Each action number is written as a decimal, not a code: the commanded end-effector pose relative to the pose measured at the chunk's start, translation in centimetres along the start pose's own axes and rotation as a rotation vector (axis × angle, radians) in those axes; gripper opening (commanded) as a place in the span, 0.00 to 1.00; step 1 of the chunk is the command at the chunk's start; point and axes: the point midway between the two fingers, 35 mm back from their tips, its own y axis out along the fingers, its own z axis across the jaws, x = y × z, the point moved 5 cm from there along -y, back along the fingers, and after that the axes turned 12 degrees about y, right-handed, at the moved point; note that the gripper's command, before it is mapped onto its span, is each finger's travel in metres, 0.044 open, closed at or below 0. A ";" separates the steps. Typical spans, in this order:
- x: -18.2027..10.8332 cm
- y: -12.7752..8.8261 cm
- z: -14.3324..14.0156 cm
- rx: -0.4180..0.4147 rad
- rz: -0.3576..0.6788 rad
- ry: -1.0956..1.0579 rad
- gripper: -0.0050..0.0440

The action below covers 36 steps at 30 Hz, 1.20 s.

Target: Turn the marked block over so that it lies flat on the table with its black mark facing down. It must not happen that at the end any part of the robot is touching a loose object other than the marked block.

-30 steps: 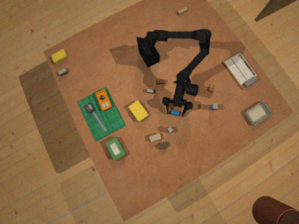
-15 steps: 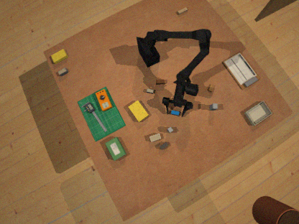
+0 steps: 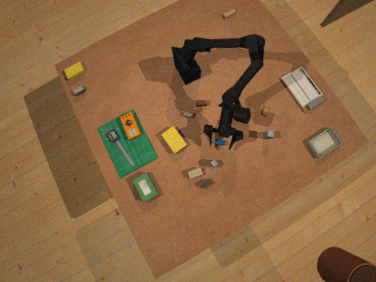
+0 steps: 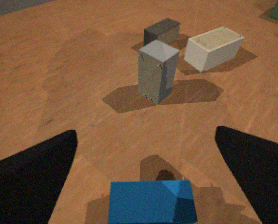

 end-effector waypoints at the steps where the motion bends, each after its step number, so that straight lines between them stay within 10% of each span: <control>1: 2.0 -0.3 1.6 0.031 -0.007 -0.001 1.00; 23: 6.1 -0.1 2.5 0.029 0.007 -0.005 1.00; 36: 7.9 -1.5 2.3 -0.060 0.345 -0.009 1.00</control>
